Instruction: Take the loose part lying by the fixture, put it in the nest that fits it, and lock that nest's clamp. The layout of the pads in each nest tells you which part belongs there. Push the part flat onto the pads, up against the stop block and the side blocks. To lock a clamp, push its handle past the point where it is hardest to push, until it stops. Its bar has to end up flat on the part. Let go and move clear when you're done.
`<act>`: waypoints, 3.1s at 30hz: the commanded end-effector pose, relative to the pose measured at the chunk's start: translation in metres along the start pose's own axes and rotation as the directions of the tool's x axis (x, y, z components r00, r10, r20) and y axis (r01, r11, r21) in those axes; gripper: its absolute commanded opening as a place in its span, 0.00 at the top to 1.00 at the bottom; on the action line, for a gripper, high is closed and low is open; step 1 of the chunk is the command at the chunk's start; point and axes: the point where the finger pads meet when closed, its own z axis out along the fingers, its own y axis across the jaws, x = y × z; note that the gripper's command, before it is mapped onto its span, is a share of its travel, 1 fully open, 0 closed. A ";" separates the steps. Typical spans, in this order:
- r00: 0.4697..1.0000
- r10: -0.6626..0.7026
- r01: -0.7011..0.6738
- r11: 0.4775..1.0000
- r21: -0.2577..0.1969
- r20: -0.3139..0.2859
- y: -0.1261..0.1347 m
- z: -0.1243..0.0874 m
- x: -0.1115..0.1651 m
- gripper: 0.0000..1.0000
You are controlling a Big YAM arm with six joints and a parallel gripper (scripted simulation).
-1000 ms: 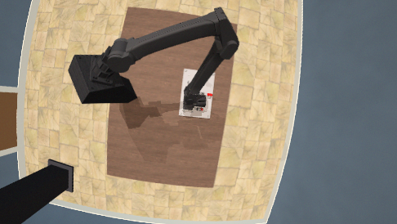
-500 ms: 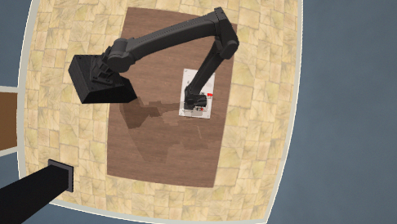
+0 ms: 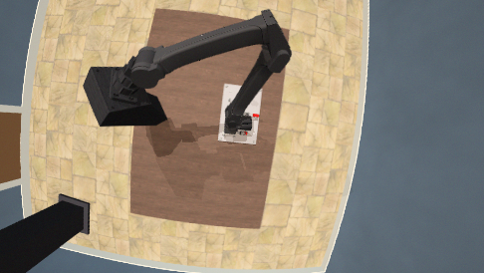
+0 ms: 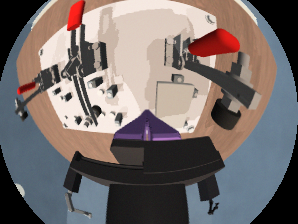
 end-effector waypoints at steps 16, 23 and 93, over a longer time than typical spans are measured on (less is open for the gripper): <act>1.000 0.001 -0.001 1.000 -0.006 -0.001 0.007 0.006 -0.004 1.00; 1.000 0.001 -0.001 1.000 -0.006 -0.001 0.007 0.006 -0.004 1.00; 0.999 -0.017 0.017 1.000 0.005 0.041 -0.012 -0.004 -0.018 1.00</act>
